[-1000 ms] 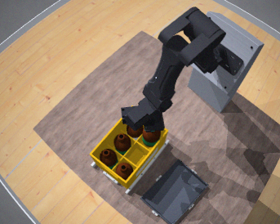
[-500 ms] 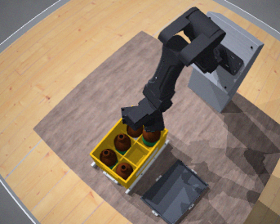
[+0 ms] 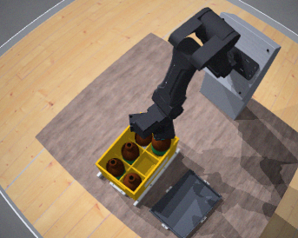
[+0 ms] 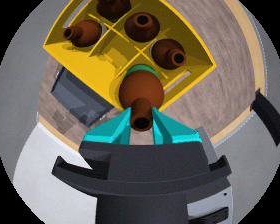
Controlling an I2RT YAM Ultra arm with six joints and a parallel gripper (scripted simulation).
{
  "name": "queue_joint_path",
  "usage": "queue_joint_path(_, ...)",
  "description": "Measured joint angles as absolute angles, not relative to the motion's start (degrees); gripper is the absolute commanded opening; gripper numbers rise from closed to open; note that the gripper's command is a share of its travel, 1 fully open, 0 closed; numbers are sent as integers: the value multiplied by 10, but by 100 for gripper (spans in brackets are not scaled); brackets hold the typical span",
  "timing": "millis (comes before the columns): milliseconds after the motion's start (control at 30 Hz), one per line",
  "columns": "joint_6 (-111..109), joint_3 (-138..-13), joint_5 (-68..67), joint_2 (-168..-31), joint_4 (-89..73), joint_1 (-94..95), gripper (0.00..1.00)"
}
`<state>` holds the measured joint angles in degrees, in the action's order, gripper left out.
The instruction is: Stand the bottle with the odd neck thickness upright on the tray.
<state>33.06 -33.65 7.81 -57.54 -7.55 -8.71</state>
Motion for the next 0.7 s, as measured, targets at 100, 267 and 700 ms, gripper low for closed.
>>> queue_joint_path(100,331,-336,78,-575,-76,-87,0)
queue_joint_path(267,331,-336,78,-575,-76,-87,0)
queue_joint_path(700,329,-336,81,-557,-89,-87,0)
